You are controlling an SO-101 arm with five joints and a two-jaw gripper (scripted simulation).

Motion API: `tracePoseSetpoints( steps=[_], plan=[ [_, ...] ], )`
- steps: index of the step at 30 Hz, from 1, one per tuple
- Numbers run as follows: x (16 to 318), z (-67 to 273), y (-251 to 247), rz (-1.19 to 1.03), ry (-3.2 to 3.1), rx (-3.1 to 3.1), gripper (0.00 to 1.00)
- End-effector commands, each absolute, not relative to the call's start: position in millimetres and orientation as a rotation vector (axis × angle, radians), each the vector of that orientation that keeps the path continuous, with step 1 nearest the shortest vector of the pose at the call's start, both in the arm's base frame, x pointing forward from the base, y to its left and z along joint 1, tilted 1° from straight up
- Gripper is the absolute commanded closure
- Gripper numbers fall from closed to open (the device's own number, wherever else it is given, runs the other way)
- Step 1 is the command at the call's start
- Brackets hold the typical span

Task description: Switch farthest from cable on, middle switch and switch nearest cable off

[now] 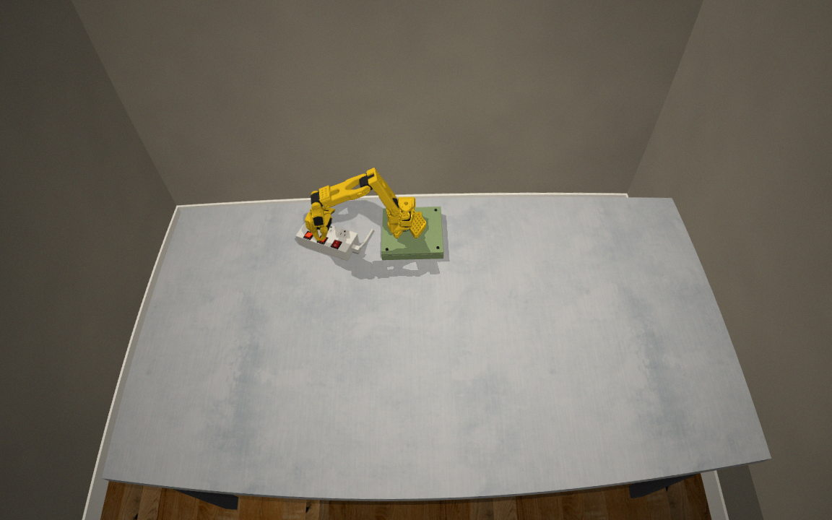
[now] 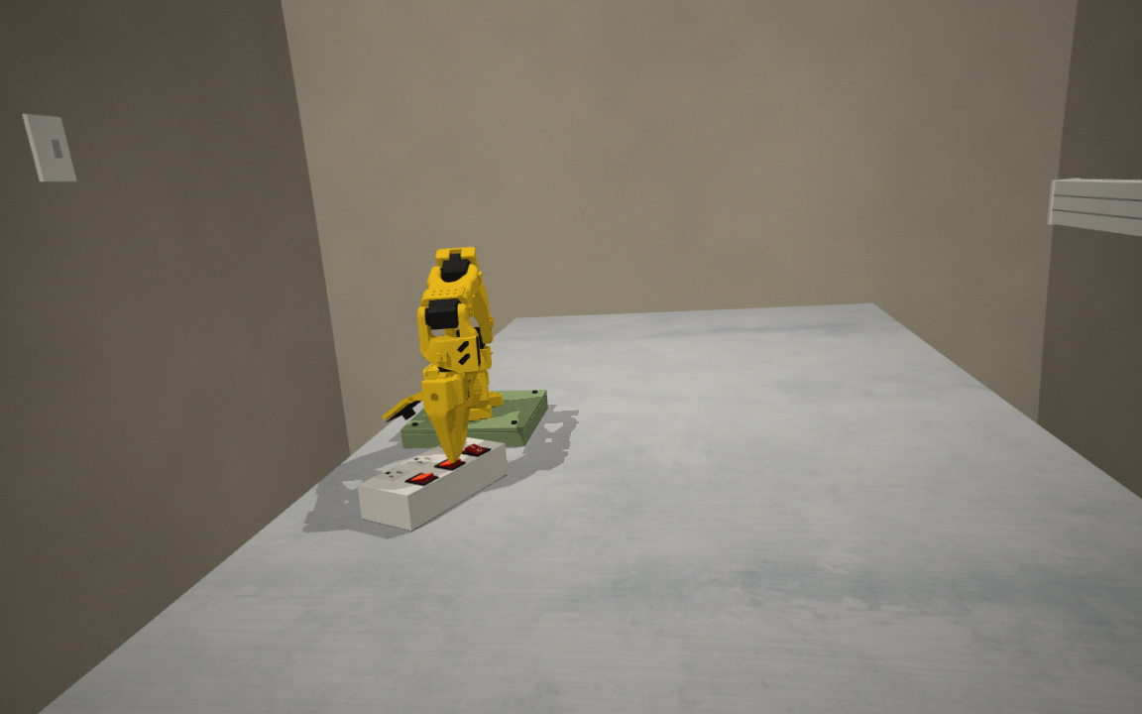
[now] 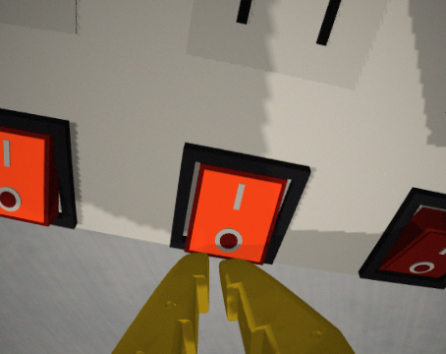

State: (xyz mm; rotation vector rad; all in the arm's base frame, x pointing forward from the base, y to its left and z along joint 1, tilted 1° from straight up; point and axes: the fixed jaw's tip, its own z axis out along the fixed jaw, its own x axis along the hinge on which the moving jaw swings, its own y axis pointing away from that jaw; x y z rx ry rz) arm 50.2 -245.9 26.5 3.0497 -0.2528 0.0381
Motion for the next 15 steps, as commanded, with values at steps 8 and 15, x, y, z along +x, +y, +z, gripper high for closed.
tracePoseSetpoints(
  steps=[8,15],
  plan=[
    [48.5,10.2,-235.0,0.006,-0.24,3.119,1.0],
    [47.8,7.3,-232.5,0.006,-0.241,3.119,1.0]
  ],
)
